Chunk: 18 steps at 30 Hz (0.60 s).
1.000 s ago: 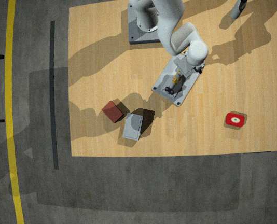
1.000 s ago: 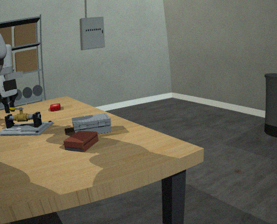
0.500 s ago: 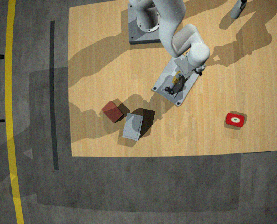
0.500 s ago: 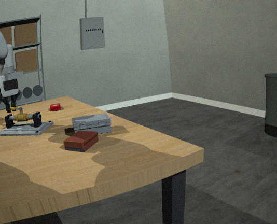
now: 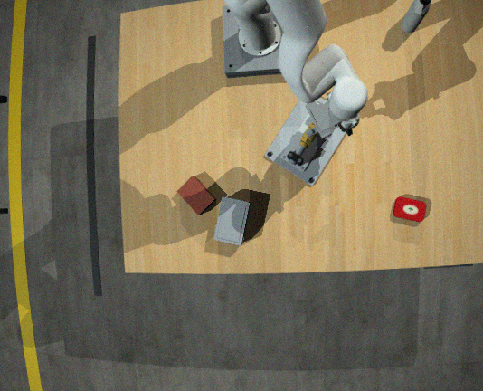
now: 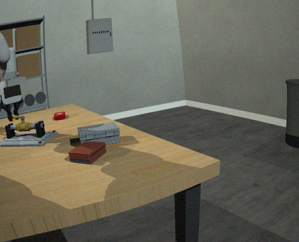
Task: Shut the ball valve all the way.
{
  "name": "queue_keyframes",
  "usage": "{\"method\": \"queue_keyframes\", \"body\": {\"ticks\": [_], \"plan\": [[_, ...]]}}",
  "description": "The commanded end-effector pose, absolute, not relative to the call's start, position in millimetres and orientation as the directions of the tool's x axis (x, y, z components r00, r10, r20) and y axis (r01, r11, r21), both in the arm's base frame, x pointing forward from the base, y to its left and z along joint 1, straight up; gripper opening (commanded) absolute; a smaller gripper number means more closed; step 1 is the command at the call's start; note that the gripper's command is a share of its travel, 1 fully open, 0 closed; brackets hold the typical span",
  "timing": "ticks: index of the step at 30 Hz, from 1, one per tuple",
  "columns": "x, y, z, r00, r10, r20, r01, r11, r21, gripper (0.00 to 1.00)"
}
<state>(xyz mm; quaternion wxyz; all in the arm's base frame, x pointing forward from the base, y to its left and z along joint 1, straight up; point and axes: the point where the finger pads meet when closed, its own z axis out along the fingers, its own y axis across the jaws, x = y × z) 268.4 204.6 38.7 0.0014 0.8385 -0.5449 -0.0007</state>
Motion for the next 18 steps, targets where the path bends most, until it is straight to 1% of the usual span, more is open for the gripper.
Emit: {"method": "queue_keyframes", "body": {"ticks": [1, 18], "plan": [[272.9, 206.7, 40.1, 0.375, -0.927, -0.001, -0.927, -0.375, -0.002, 0.0], [281.4, 209.7, 40.1, 0.278, -0.96, -0.001, -0.96, -0.278, -0.002, 0.0]]}}
